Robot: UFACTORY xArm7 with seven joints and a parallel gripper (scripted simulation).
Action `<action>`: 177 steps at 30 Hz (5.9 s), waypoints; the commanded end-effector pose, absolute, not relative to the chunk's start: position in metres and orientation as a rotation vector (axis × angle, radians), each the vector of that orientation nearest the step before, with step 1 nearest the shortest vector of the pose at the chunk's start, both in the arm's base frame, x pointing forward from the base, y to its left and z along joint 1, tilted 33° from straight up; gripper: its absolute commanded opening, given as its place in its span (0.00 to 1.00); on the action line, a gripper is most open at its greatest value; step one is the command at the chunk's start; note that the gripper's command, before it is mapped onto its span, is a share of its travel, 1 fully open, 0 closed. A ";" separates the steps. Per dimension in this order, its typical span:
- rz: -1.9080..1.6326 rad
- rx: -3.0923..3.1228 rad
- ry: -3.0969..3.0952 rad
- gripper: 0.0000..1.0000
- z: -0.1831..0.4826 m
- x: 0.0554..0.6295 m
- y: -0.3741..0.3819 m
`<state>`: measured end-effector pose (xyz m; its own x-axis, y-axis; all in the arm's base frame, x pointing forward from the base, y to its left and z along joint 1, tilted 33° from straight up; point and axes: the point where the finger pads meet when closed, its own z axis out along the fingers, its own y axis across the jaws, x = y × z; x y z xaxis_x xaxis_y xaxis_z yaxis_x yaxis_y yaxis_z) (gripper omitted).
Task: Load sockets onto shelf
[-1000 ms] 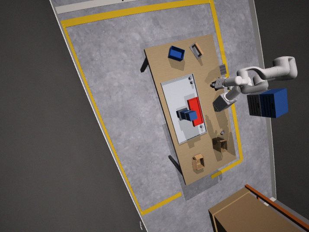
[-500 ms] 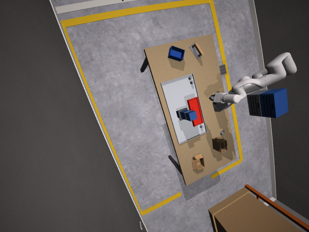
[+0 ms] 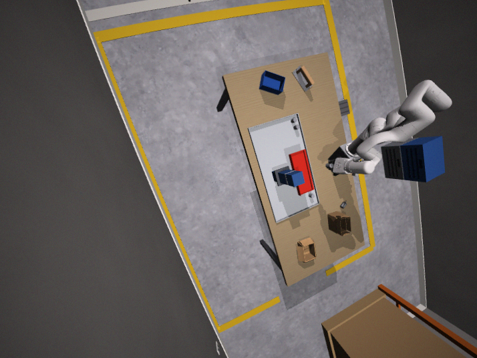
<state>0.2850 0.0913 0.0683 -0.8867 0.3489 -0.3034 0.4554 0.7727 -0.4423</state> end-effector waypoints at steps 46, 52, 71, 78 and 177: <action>-0.777 0.634 2.759 0.00 0.072 0.423 0.107; -0.777 0.634 2.759 0.00 0.070 0.424 0.105; -0.777 0.634 2.759 0.00 0.047 0.426 0.090; -0.777 0.634 2.759 0.00 0.040 0.427 0.086; -0.777 0.634 2.759 0.00 0.017 0.429 0.071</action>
<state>0.4278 0.0696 0.0165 -0.8866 0.3490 -0.3036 0.4565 0.7667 -0.4515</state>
